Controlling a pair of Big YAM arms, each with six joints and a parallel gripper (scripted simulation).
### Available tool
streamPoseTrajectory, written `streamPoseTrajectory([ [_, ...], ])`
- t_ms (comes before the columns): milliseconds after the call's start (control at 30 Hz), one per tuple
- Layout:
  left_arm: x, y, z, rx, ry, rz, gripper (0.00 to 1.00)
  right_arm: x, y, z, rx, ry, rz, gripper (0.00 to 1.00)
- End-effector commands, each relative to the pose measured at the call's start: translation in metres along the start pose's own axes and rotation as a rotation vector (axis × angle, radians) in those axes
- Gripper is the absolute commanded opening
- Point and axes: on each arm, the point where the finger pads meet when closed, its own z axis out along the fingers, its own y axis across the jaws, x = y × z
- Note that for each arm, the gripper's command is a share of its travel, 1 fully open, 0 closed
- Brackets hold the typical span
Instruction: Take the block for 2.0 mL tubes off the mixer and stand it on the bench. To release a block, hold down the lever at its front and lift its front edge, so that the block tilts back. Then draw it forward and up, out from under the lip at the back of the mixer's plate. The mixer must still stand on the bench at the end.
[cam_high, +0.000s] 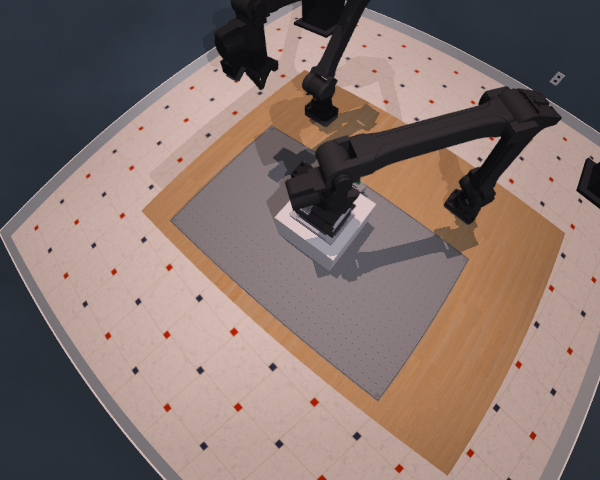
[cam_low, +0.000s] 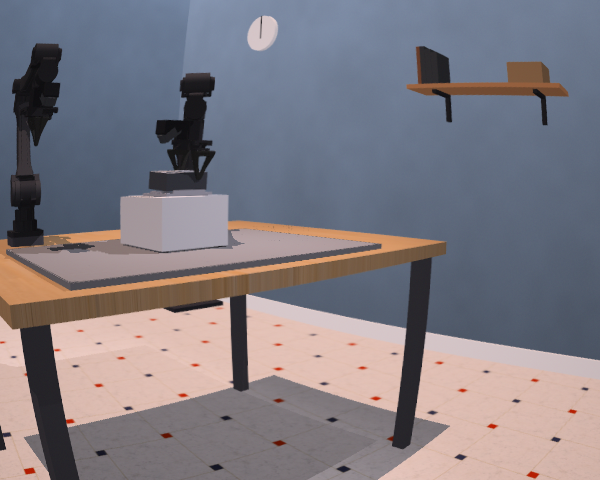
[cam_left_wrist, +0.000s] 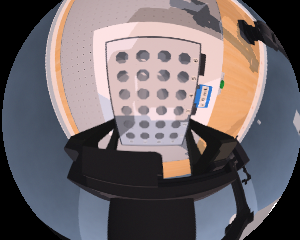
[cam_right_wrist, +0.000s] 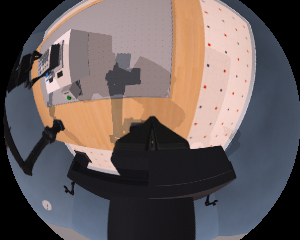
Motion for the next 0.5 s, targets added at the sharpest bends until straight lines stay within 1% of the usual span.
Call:
streamPoseTrajectory([
  [0, -0.007, 0.000, -0.039, -0.067, -0.063, 0.019, 0.00, 0.003, 0.000, 0.000, -0.003, 0.012, -0.007, 0.00],
  [133, -0.007, 0.000, -0.040, -0.068, -0.064, 0.019, 0.00, 0.002, -0.001, -0.001, -0.003, 0.011, -0.007, 0.00],
  [467, -0.014, 0.006, -0.055, -0.097, -0.086, 0.022, 0.00, 0.002, -0.001, -0.001, -0.002, 0.009, -0.008, 0.00],
])
